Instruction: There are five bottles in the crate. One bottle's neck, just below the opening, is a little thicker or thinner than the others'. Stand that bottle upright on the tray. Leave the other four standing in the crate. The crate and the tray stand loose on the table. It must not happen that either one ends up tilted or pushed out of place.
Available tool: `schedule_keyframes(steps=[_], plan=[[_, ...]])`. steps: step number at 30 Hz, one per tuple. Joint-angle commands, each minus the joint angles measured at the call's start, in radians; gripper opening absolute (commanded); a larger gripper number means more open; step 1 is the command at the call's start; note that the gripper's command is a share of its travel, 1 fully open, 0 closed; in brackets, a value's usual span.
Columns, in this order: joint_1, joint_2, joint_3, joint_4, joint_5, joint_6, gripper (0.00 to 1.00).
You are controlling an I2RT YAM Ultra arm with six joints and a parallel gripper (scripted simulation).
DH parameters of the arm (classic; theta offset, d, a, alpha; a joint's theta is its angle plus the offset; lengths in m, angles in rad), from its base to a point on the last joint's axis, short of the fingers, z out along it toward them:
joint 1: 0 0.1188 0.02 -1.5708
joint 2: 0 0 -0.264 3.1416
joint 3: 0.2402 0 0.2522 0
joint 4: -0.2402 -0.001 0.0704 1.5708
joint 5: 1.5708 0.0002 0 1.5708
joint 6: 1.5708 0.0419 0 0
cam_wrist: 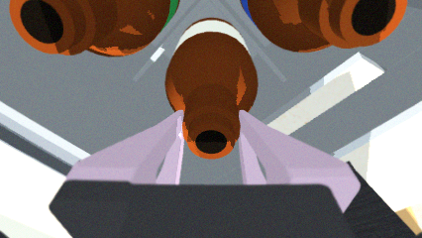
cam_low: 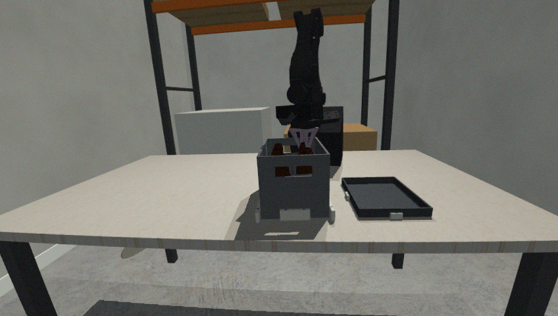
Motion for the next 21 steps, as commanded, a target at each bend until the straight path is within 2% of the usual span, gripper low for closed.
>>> schedule_keyframes(steps=[1,12,13,21], plan=[[-0.004,-0.005,-0.005,0.005,0.006,-0.003,0.00],[-0.004,-0.005,-0.005,0.005,0.006,-0.003,0.00],[-0.004,-0.005,-0.005,0.005,0.006,-0.003,0.61],[-0.004,-0.005,-0.005,0.005,0.006,-0.003,0.61]])
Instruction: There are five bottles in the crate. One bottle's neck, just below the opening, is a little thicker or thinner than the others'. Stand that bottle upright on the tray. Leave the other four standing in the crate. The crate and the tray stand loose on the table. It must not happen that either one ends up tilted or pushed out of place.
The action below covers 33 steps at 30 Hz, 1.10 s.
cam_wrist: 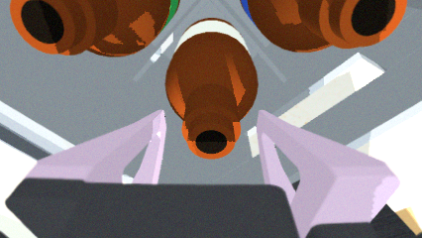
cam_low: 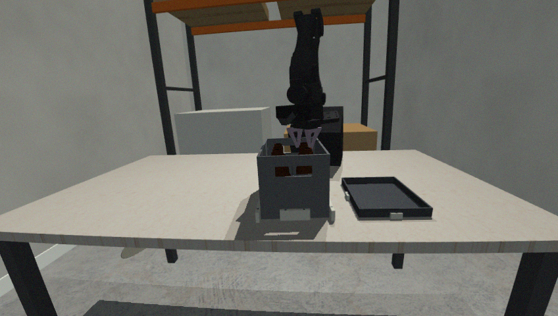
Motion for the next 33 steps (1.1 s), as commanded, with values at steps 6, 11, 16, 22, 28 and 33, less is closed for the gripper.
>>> schedule_keyframes(steps=[6,11,16,22,28,33], plan=[[-0.004,-0.005,-0.005,0.005,0.006,-0.003,0.61],[-0.004,-0.005,-0.005,0.005,0.006,-0.003,0.61],[-0.004,-0.005,-0.005,0.005,0.006,-0.003,0.61],[-0.004,-0.005,-0.005,0.005,0.006,-0.003,0.61],[-0.004,-0.009,-0.003,0.000,0.006,-0.003,0.61],[-0.004,-0.033,0.028,-0.025,0.006,-0.003,0.61]])
